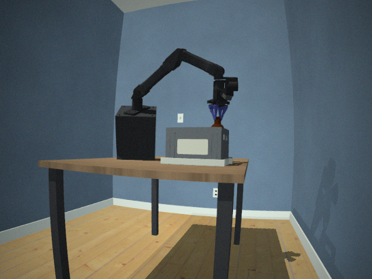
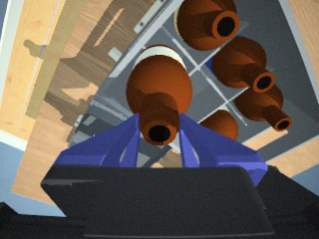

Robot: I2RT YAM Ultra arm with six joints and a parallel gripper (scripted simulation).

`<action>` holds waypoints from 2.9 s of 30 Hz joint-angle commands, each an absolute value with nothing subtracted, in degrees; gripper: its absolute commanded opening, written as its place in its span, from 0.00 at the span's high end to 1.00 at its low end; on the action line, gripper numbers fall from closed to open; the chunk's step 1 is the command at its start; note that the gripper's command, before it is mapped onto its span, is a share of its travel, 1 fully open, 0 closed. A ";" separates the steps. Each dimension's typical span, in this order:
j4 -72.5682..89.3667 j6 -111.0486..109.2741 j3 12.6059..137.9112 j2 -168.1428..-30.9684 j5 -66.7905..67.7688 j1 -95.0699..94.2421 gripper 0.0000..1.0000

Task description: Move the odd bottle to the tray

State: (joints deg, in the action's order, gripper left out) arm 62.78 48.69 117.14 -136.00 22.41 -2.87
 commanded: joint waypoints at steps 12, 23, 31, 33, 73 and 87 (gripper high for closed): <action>64.40 49.19 119.57 -132.94 23.03 -4.84 1.00; 65.77 49.49 120.64 -132.75 23.08 -5.12 1.00; 67.71 49.90 122.24 -132.55 23.14 -5.51 1.00; 68.25 50.01 122.71 -132.52 23.16 -5.62 1.00; 74.11 51.15 128.28 -132.73 23.35 -6.69 1.00; 74.14 51.14 128.30 -132.72 23.35 -6.70 1.00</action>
